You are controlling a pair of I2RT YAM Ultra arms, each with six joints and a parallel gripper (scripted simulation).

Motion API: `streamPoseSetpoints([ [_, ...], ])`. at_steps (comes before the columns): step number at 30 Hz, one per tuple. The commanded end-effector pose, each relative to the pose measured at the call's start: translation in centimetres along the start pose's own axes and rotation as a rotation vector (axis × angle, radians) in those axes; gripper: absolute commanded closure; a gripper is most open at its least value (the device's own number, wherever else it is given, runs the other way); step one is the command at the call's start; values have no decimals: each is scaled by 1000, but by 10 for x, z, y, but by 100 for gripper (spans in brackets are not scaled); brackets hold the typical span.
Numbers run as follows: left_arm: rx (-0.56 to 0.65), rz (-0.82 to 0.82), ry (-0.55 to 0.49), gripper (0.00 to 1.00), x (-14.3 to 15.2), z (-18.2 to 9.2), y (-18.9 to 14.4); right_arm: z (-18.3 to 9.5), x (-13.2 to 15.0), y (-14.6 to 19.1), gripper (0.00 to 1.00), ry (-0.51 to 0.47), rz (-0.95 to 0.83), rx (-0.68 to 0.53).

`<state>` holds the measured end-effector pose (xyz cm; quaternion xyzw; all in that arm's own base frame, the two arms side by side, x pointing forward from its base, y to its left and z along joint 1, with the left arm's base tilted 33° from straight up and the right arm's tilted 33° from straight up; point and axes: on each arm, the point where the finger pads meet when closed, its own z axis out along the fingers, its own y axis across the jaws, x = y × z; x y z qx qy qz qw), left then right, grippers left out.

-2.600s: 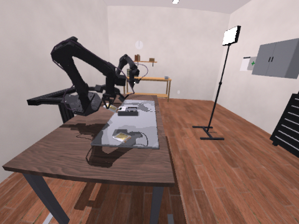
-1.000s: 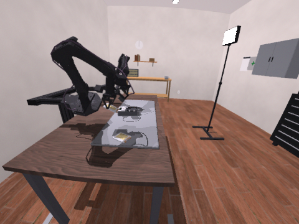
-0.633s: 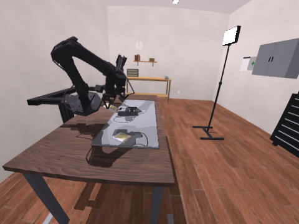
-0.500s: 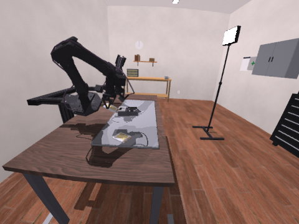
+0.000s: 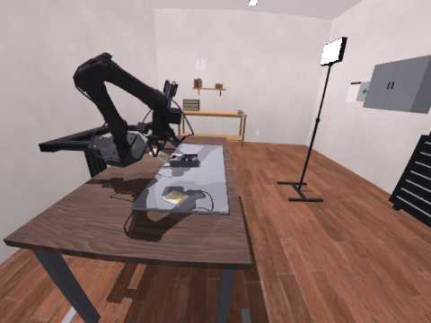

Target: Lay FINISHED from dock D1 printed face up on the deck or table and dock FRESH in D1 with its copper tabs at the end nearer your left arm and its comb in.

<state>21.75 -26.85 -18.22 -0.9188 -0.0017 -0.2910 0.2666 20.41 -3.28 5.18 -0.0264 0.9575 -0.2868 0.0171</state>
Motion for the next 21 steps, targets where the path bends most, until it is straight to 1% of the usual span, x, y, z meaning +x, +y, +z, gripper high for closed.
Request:
streamPoseSetpoints([
  [1,-21,25,17,100,4,-3,2,-16,-13,-1,100,-57,27,-21],
  [4,-21,25,17,100,4,-3,2,-16,-13,-1,100,-57,27,-21],
  [5,-20,42,42,100,5,-2,1,-16,-13,-1,100,-57,27,-21],
  [11,-20,42,42,100,6,6,0,-16,-13,-1,100,-57,27,-21],
  [21,-20,42,42,100,6,6,0,-16,-13,-1,100,-57,27,-21],
])
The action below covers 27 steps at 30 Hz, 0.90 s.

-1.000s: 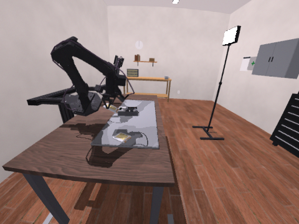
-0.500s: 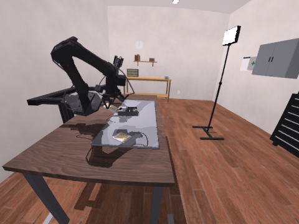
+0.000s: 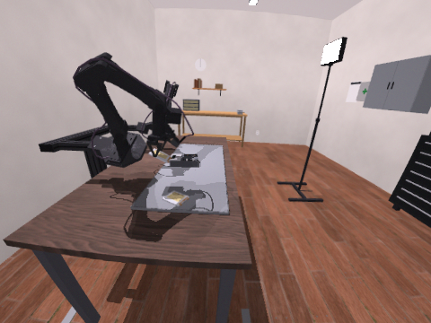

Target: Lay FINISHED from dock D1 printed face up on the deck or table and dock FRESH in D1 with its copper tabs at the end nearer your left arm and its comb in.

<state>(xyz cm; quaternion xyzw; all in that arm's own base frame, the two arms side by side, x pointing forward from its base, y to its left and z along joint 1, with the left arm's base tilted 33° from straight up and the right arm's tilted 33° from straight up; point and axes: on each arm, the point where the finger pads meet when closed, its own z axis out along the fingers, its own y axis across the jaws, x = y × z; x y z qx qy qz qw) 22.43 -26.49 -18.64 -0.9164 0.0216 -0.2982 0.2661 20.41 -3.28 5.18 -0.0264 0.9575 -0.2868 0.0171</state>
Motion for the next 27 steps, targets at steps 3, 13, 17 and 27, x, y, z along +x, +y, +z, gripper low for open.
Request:
streamPoseSetpoints([
  [3,5,-1,14,100,2,0,-1,-16,-13,-1,100,-57,27,-21],
  [13,5,-1,14,100,-2,10,-1,-16,-13,-1,100,-57,27,-21],
  [17,5,-1,14,100,-4,15,-1,-16,-13,-1,100,-57,27,-21],
  [27,5,-1,14,100,-9,24,-2,-16,-13,-1,100,-57,27,-21],
])
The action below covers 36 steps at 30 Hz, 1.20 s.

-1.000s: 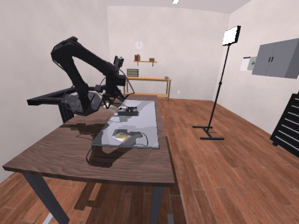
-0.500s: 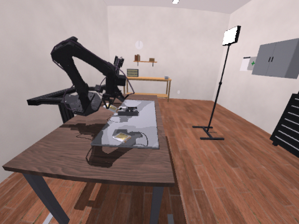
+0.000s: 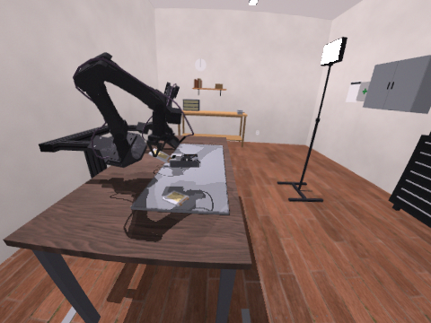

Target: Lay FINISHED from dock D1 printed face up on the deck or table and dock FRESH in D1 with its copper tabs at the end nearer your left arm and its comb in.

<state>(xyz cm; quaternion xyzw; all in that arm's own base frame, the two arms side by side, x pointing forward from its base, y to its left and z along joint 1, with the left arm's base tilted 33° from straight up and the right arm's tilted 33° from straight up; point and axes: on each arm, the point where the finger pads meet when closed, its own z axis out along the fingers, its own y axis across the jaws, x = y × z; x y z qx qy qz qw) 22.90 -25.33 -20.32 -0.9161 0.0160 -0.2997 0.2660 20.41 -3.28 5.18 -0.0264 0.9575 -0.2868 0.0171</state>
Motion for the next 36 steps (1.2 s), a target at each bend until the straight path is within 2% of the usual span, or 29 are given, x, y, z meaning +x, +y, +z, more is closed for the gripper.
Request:
streamPoseSetpoints([
  [1,2,10,14,100,-2,6,-1,-16,-13,-1,100,-57,27,-21],
  [30,2,10,14,100,-18,38,-2,-16,-13,-1,100,-57,27,-21],
  [36,2,10,14,100,-18,38,-2,-16,-13,-1,100,-57,27,-21],
])
